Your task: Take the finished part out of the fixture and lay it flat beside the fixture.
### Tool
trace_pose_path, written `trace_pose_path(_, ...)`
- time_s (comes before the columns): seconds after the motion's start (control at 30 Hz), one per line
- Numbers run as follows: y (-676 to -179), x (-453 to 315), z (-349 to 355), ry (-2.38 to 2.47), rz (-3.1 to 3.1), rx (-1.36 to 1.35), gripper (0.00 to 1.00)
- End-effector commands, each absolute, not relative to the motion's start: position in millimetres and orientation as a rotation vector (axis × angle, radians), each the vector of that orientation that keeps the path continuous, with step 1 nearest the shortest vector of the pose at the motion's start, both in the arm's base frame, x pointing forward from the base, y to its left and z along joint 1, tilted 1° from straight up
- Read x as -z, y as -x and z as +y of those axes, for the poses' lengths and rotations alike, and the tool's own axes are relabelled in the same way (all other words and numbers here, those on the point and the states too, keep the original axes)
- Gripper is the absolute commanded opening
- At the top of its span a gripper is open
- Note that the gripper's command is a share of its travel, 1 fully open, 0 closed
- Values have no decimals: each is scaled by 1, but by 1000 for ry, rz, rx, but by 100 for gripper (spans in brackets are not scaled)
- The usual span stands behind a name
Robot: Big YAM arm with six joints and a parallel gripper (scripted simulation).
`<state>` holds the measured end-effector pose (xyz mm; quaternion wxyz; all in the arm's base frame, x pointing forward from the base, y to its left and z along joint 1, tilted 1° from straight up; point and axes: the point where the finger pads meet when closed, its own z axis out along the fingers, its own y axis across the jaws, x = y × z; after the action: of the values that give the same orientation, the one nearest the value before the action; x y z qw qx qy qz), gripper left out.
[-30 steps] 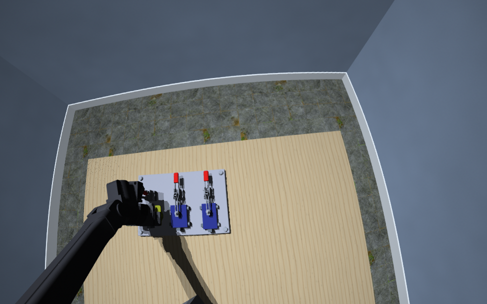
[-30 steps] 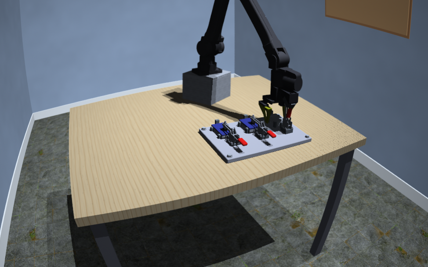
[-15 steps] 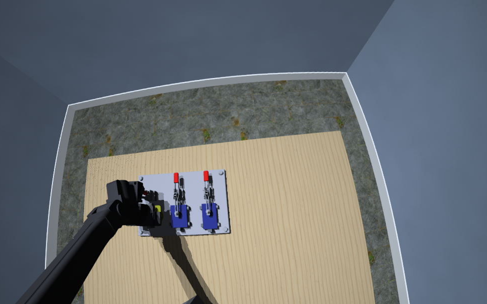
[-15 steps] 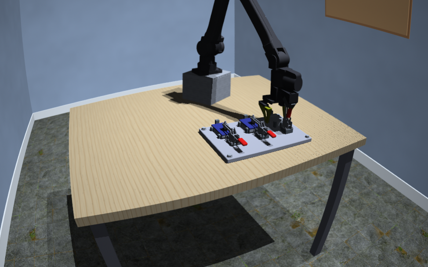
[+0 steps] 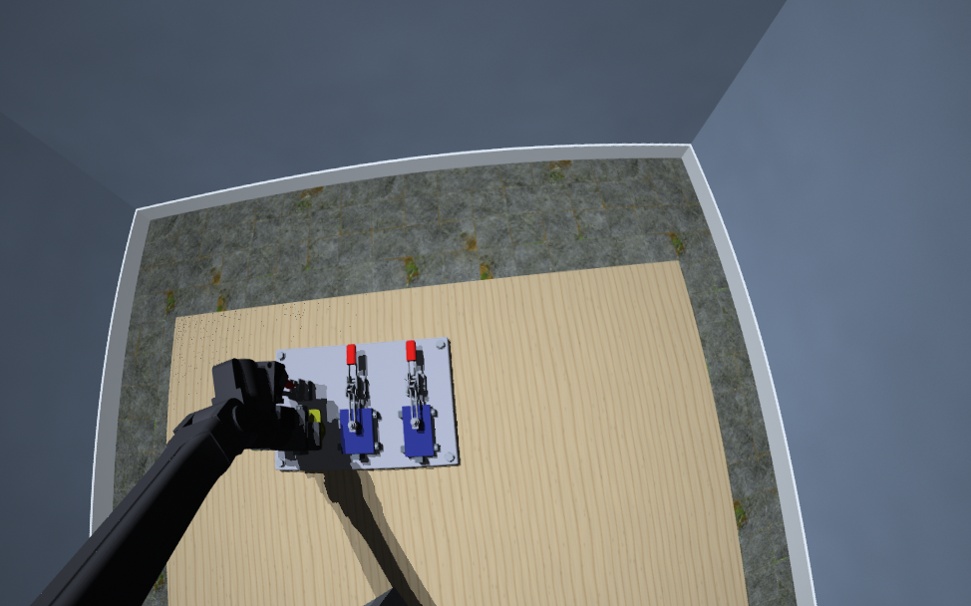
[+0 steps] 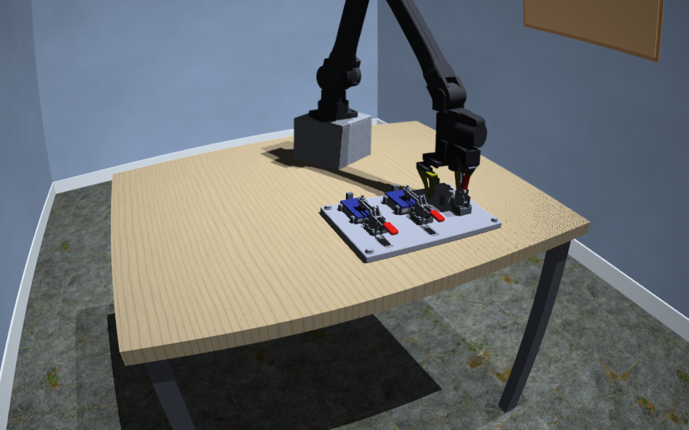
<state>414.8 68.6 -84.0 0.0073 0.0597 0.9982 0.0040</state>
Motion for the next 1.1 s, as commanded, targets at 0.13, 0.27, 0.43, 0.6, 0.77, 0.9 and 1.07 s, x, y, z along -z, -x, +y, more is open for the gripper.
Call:
trace_pose_path(0.13, -438, 82, 78, -179, 3085, -20, 92)
trace_pose_path(0.27, -439, 81, 78, -180, 3085, -20, 92)
trace_pose_path(0.43, -440, 81, 78, -181, 3084, -21, 92)
trace_pose_path(0.6, -440, 81, 77, -181, 3083, -21, 92)
trace_pose_path(0.77, -441, 81, 77, -182, 3082, -21, 92)
trace_pose_path(0.9, -441, 81, 77, -182, 3083, -21, 92)
trace_pose_path(1.07, -440, 81, 77, -182, 3084, -21, 92)
